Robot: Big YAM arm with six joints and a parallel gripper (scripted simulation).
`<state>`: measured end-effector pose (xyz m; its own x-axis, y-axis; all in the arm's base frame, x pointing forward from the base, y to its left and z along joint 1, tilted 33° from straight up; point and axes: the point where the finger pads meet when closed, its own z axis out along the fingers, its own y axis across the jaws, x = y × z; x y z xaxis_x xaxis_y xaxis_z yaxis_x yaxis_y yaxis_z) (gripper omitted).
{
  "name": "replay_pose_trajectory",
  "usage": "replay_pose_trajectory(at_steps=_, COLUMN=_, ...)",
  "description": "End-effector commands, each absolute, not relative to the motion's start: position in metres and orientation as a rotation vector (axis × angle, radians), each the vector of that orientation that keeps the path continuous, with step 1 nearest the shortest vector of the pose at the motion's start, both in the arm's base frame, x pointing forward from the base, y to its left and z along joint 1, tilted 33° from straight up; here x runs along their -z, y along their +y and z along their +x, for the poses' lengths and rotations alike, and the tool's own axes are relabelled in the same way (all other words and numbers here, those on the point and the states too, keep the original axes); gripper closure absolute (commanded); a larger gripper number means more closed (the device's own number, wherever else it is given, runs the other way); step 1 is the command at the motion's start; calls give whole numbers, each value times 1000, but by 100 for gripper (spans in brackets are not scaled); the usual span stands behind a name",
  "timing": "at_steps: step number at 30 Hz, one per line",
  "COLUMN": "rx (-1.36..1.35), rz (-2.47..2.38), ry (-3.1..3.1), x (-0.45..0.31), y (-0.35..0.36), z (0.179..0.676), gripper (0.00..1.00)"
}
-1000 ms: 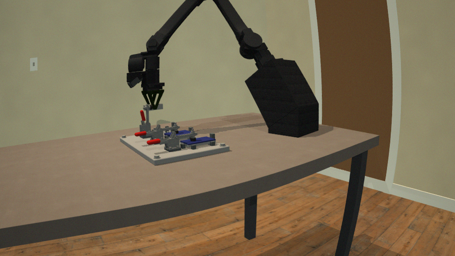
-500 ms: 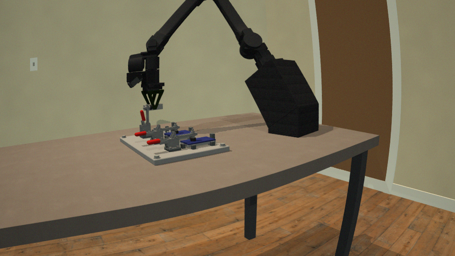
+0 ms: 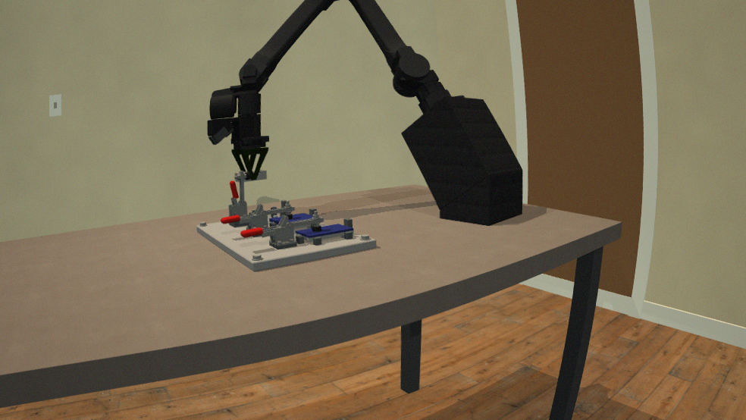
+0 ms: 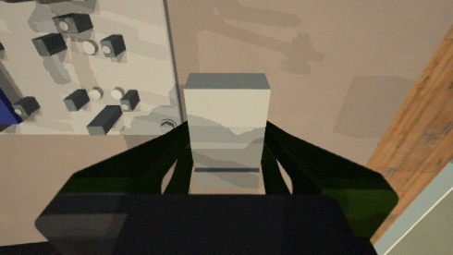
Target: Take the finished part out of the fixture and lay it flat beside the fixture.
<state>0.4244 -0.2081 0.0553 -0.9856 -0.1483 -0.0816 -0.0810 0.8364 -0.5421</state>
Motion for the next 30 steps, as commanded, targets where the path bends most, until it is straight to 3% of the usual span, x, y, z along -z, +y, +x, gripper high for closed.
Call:
replay_pose_trajectory(at_steps=1, rx=857, rz=-151, ry=2862, x=-78, y=-219, z=432, gripper=100)
replay_pose_trajectory(at_steps=30, rx=851, rz=-156, ry=2883, x=-68, y=-219, z=429, gripper=100)
